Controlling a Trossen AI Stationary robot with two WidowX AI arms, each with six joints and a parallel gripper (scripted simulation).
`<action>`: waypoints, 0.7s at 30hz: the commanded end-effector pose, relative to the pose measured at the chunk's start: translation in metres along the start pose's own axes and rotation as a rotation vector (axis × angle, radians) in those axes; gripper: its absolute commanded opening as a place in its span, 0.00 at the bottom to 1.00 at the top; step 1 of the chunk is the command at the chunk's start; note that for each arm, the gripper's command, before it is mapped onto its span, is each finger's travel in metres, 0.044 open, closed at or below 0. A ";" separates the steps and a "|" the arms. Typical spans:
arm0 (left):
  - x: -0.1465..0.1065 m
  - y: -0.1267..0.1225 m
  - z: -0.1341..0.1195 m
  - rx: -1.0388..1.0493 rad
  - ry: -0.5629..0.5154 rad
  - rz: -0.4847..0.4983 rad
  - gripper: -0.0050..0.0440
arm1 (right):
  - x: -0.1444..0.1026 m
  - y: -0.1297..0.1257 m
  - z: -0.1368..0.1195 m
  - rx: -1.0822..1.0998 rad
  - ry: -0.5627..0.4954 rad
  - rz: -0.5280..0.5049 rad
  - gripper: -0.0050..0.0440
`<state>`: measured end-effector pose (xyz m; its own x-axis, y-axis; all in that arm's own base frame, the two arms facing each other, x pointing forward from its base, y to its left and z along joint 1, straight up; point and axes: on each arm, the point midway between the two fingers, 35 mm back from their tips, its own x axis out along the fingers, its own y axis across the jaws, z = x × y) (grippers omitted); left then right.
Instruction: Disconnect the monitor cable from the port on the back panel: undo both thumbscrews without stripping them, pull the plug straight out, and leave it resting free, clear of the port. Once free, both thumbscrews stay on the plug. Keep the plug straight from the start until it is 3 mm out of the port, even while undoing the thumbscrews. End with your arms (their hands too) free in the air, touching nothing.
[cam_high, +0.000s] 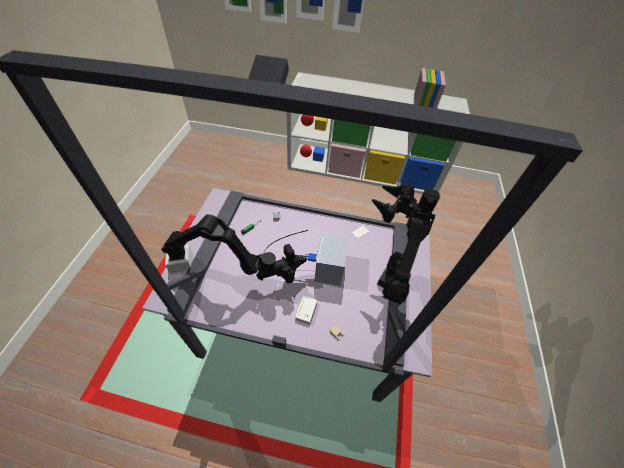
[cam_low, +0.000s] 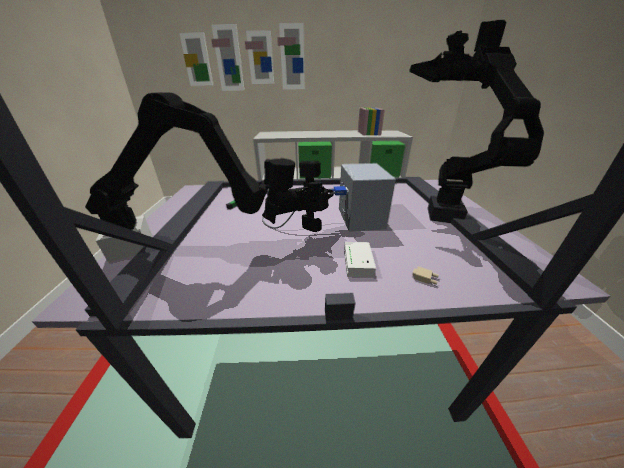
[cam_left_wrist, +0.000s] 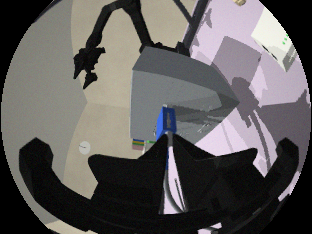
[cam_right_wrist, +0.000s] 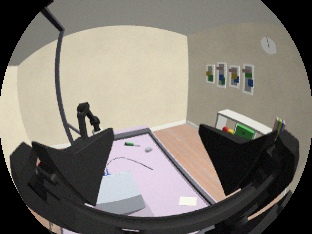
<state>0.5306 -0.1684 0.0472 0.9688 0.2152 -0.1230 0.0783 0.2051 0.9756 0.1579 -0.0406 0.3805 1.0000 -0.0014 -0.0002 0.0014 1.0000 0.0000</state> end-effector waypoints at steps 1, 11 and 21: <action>0.000 0.014 0.003 -0.050 -0.007 -0.006 0.10 | 0.000 0.001 0.003 -0.006 -0.001 0.001 1.00; 0.000 0.016 0.003 -0.121 -0.007 -0.055 0.10 | 0.000 0.001 0.003 -0.006 -0.001 0.001 1.00; 0.000 0.018 0.003 -0.183 -0.008 -0.099 0.10 | 0.000 0.001 0.003 -0.006 -0.001 0.001 1.00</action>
<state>0.5310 -0.1672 0.0510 0.9573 0.1831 -0.2236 0.1443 0.3675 0.9187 0.1579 -0.0406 0.3805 1.0000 -0.0014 -0.0002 0.0014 1.0000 0.0000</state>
